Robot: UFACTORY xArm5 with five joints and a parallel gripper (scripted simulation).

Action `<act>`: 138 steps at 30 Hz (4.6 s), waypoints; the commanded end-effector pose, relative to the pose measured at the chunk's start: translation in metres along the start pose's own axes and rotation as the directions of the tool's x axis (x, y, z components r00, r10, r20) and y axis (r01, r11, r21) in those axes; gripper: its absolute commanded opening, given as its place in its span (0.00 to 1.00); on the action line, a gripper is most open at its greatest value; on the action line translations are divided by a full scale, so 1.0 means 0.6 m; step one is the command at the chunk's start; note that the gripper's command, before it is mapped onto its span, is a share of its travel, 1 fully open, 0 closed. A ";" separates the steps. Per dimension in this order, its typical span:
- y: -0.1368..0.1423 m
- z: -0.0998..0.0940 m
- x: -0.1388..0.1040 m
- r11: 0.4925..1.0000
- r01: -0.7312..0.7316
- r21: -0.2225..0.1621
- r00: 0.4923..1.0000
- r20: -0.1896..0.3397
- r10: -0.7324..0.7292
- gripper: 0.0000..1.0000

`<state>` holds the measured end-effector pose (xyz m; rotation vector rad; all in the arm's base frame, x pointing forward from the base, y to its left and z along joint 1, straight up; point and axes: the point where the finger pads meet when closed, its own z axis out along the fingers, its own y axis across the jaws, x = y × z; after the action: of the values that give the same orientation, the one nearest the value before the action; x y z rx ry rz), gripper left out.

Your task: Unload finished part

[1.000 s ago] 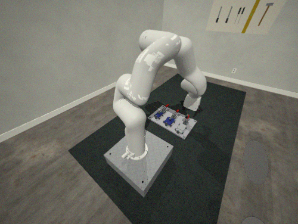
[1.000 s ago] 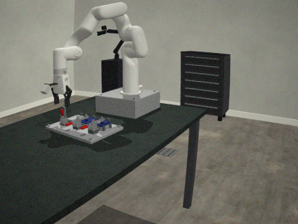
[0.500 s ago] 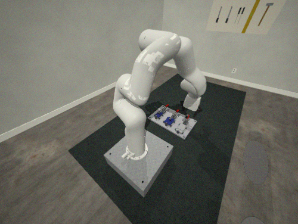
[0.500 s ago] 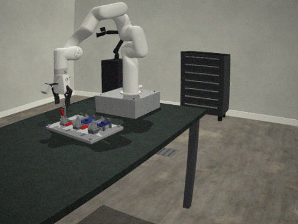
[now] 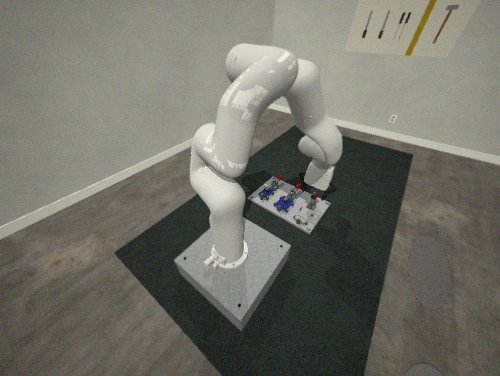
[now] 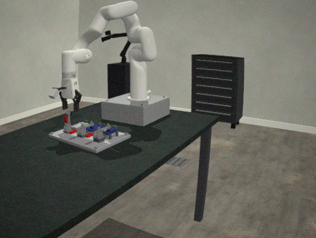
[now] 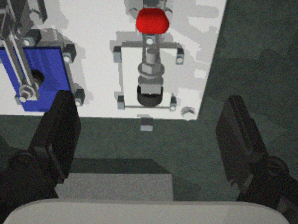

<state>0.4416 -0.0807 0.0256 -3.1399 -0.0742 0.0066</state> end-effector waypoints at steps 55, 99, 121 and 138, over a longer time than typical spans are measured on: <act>0.000 0.088 -0.087 1.000 0.000 -0.001 1.000 -0.005 0.000 1.00; 0.000 0.098 -0.086 1.000 0.000 -0.001 1.000 -0.004 0.000 1.00; 0.000 0.099 -0.085 1.000 0.000 -0.001 1.000 -0.004 0.000 1.00; 0.000 0.116 -0.085 1.000 0.000 -0.001 1.000 -0.004 0.000 1.00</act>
<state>0.3888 -0.0828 -0.0420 -3.1400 -0.0743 0.0050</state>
